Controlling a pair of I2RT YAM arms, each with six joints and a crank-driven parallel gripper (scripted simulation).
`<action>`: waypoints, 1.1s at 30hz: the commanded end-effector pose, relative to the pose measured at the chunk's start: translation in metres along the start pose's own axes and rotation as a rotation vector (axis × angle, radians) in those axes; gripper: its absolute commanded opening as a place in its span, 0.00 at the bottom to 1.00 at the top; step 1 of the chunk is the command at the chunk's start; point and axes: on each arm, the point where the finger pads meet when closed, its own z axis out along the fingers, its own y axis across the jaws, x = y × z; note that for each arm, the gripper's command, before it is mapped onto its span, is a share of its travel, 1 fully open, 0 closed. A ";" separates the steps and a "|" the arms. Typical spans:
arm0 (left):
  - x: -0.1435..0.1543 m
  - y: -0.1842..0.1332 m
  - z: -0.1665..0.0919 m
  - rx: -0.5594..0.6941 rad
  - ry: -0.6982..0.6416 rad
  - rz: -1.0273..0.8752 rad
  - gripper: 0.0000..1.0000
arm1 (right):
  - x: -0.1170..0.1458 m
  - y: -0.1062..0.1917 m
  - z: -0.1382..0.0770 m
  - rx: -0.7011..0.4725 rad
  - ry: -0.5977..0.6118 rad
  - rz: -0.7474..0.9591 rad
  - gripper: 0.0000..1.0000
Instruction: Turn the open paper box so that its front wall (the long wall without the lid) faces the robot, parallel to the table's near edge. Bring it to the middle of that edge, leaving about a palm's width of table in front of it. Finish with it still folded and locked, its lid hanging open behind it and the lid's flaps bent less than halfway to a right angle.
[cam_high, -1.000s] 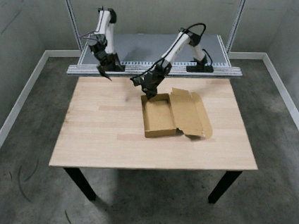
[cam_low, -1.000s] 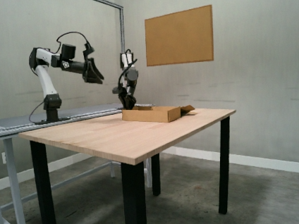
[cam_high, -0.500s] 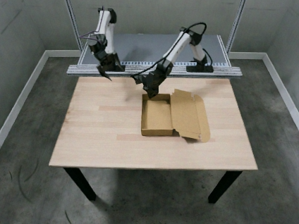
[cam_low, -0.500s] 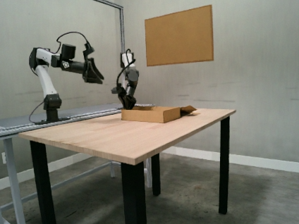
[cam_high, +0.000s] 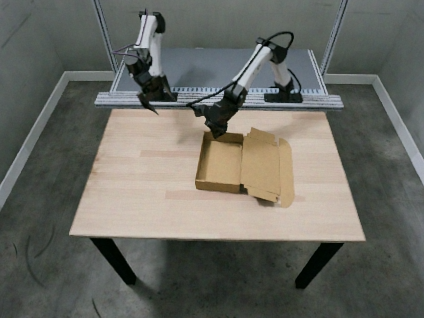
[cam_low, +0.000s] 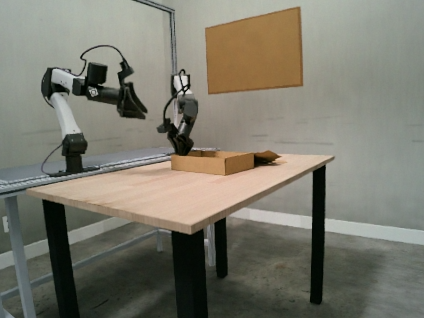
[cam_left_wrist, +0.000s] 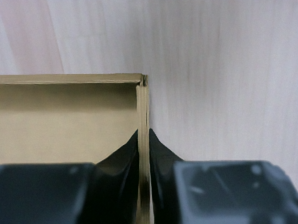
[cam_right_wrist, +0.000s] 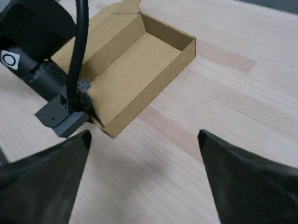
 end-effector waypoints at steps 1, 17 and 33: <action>-0.009 -0.001 -0.022 -0.002 -0.033 0.069 0.00 | -0.006 -0.002 0.000 0.006 -0.017 -0.015 1.00; 0.002 -0.011 -0.028 0.066 -0.029 0.169 0.00 | -0.006 -0.002 0.000 0.006 -0.017 -0.015 1.00; 0.008 -0.016 -0.037 0.120 -0.034 0.278 0.00 | -0.006 -0.002 0.000 0.006 -0.017 -0.015 1.00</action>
